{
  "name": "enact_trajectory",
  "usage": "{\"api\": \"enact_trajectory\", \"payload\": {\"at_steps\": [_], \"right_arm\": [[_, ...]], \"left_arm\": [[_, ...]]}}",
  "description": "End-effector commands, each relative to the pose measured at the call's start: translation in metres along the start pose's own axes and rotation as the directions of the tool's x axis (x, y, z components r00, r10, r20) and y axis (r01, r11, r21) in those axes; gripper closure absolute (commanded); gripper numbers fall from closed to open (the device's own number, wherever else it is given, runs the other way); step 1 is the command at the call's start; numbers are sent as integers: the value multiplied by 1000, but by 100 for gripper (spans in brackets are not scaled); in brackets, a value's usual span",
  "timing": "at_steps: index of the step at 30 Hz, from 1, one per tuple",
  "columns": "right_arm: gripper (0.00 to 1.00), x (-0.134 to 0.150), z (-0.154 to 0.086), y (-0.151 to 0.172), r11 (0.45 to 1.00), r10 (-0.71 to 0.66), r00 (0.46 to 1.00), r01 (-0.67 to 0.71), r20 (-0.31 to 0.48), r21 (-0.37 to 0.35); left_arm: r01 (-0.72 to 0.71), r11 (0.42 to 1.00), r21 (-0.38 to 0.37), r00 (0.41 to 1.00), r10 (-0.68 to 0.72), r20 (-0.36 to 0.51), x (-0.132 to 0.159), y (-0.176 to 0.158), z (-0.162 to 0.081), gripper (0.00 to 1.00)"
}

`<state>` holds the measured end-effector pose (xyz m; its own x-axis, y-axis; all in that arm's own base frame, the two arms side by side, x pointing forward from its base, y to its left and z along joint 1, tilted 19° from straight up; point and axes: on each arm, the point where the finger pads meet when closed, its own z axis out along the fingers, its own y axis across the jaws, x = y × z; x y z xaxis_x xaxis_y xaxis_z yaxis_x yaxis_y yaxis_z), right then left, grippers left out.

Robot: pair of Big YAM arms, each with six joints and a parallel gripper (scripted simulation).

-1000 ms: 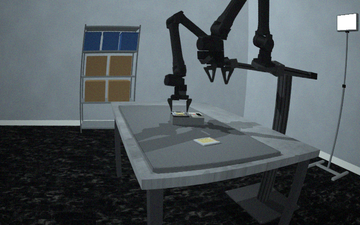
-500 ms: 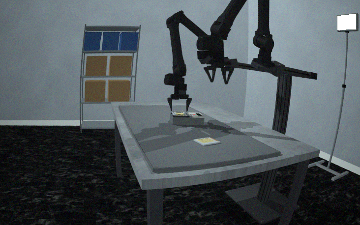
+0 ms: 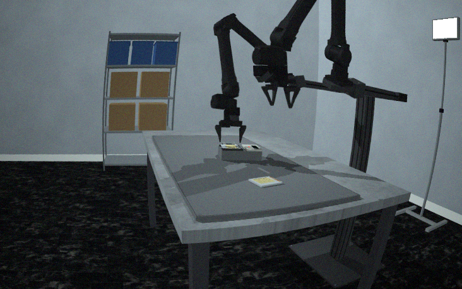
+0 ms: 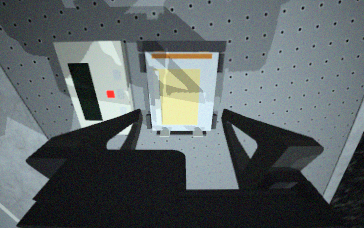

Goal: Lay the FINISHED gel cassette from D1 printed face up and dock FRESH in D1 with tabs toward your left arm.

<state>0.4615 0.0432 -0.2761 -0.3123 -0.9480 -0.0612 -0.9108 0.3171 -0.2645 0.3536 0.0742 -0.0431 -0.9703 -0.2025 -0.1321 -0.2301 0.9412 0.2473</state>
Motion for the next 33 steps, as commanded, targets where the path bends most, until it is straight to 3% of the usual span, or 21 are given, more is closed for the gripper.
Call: {"api": "enact_trajectory", "payload": {"at_steps": [1,33], "right_arm": [[2,-4,-5,1,1000,0,1000,0,0,0],[2,-4,-28,2,1000,3,1000,-3,-2,-4]], "left_arm": [[4,1000,8,999,-4,35,-16,2,-13,0],[4,1000,8,999,-4,35,-16,2,-13,0]]}}
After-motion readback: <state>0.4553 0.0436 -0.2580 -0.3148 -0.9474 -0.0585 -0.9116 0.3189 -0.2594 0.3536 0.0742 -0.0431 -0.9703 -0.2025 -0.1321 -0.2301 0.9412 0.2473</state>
